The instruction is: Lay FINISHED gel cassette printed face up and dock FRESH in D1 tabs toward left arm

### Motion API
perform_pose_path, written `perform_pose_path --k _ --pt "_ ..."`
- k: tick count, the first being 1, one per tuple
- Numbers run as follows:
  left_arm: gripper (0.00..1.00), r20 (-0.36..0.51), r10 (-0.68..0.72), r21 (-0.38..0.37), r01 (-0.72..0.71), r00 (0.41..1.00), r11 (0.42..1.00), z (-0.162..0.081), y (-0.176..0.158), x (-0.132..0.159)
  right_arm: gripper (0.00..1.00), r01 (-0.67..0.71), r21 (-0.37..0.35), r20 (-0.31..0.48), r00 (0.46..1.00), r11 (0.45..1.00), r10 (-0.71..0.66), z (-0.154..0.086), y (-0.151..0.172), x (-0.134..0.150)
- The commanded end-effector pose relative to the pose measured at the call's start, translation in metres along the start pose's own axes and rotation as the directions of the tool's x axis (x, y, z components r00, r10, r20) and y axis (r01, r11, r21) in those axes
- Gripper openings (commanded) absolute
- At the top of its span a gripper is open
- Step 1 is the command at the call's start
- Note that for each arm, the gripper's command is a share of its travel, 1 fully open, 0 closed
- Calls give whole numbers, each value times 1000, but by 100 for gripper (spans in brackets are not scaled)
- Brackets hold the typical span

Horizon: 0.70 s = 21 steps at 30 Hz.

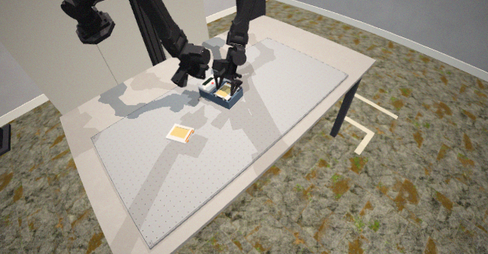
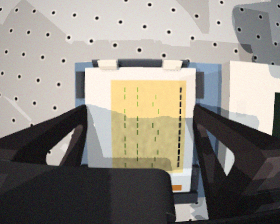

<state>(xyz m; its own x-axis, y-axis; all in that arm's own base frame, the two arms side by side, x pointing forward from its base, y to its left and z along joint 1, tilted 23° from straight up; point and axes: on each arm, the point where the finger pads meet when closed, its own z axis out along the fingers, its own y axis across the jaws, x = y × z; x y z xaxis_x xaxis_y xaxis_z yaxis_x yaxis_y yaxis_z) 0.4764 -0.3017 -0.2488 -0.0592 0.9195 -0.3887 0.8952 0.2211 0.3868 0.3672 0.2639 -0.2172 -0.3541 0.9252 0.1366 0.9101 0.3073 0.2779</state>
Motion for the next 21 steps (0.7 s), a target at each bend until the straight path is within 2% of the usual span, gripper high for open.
perform_pose_path --k 1,21 --pt "0 6 2 -4 -2 1000 1000 -1 2 -4 0 3 -21 -6 1000 1000 -3 7 8 -3" --pt "0 6 2 -4 -2 1000 1000 -1 2 -4 0 3 -21 -6 1000 1000 -3 26 7 -12"
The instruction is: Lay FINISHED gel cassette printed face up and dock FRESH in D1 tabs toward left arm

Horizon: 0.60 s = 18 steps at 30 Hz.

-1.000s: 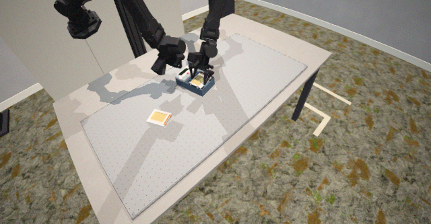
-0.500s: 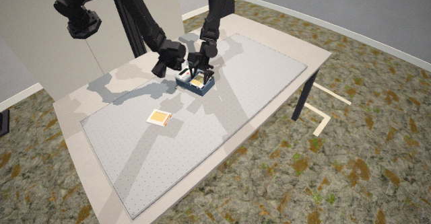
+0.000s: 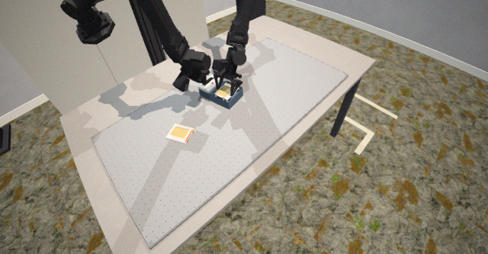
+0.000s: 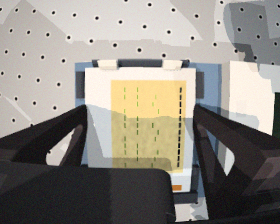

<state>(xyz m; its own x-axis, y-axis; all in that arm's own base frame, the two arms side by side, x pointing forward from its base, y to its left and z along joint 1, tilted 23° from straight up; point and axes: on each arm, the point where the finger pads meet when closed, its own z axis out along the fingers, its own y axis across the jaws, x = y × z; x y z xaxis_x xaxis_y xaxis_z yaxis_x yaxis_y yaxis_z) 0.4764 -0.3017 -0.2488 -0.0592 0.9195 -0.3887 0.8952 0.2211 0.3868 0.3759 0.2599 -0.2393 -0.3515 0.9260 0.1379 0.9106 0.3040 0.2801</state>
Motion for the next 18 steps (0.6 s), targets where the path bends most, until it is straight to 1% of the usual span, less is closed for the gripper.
perform_pose_path --k 1,11,18 --pt "0 6 2 -4 -2 1000 1000 -1 2 -4 0 6 -18 -6 1000 1000 -6 5 6 -3" --pt "0 6 2 -4 -2 1000 1000 -1 2 -4 0 6 -18 -6 1000 1000 -6 17 5 -8" --pt "0 6 2 -4 -2 1000 1000 -1 2 -4 0 6 -18 -6 1000 1000 -6 17 5 -8"
